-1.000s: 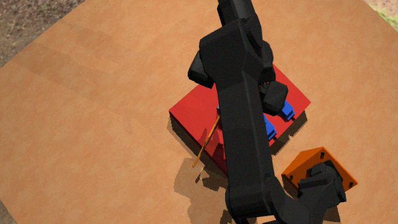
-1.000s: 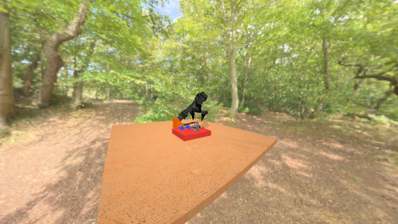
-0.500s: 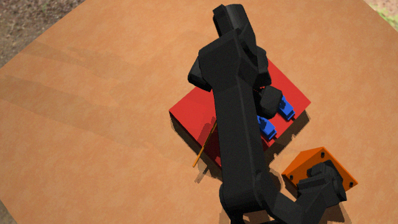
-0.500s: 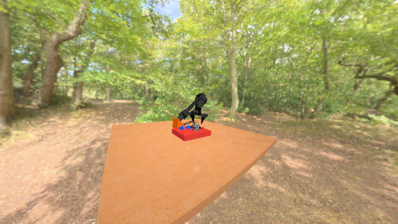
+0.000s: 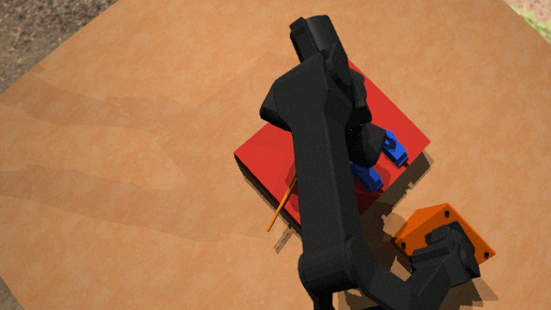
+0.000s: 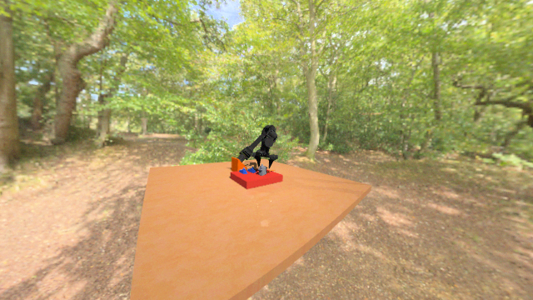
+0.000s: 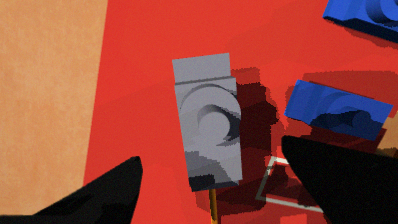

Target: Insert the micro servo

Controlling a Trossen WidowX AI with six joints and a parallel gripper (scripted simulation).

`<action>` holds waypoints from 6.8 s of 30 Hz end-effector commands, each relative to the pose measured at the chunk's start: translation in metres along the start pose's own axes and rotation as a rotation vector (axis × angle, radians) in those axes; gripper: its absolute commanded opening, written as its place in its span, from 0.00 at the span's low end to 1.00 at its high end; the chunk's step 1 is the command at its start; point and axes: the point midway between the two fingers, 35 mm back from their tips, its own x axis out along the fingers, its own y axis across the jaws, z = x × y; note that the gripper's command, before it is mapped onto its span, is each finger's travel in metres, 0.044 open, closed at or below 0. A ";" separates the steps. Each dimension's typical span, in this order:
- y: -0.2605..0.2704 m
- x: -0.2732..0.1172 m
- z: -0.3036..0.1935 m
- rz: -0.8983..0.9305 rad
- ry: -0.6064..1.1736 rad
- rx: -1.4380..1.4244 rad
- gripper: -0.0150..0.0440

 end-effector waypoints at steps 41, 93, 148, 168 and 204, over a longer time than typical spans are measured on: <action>0.006 -0.029 -0.031 0.002 0.003 0.004 0.25; -0.013 -0.029 -0.043 0.003 0.002 -1.186 0.25; -0.093 0.001 -0.075 0.002 0.006 -1.182 0.25; -0.093 0.021 -0.076 0.003 0.006 -1.183 0.25; -0.095 0.006 -0.076 0.002 0.006 -1.182 0.57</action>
